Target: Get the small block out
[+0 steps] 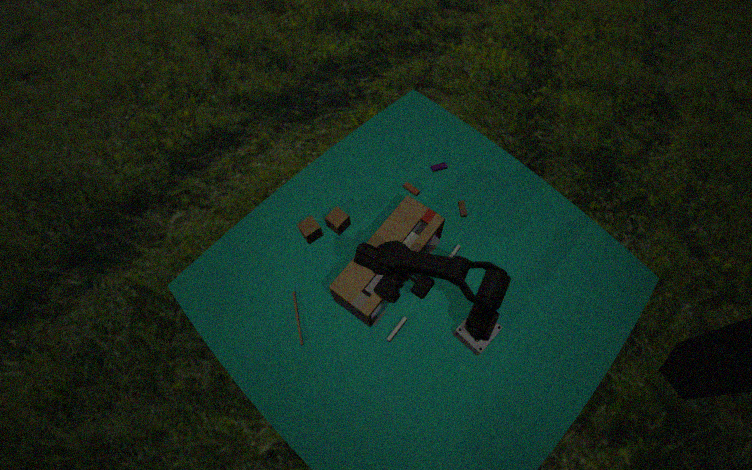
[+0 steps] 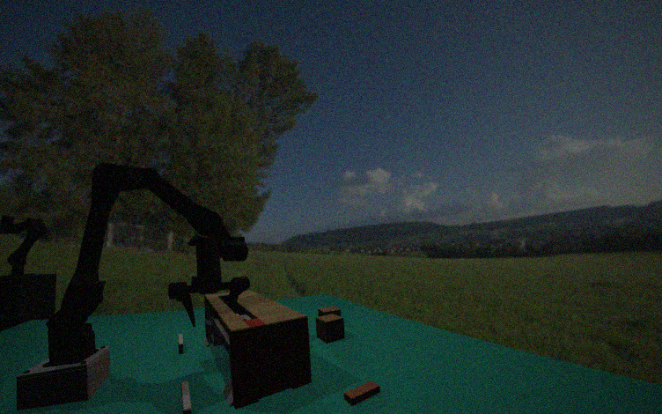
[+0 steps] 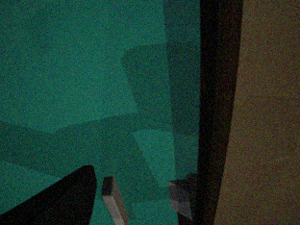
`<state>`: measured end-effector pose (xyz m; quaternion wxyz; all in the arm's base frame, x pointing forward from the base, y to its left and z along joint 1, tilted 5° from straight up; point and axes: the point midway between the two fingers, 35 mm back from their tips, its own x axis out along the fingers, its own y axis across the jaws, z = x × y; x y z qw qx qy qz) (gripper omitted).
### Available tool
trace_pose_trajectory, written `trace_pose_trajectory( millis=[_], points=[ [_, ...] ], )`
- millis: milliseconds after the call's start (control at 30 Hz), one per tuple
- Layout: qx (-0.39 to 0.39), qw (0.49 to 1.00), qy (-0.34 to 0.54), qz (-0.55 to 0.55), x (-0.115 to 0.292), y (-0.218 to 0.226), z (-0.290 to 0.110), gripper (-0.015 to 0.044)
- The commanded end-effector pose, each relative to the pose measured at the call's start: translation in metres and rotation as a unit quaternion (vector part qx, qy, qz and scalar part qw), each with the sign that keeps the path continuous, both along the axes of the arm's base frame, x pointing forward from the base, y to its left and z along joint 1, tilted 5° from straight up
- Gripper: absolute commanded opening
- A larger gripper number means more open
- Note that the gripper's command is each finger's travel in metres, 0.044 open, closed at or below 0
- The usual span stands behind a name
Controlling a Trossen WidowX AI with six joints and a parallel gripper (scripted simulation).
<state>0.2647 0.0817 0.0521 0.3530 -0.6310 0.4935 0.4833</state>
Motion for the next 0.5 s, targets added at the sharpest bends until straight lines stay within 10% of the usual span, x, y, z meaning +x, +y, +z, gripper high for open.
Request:
trace_pose_trajectory(
  millis=[0, 467],
  points=[
    [0.0, 1.0, 0.006, 0.003, -0.002, 0.0, -0.008, 0.04],
    [-0.001, 1.0, 0.001, 0.0, 0.006, -0.022, -0.004, 0.04]
  ],
)
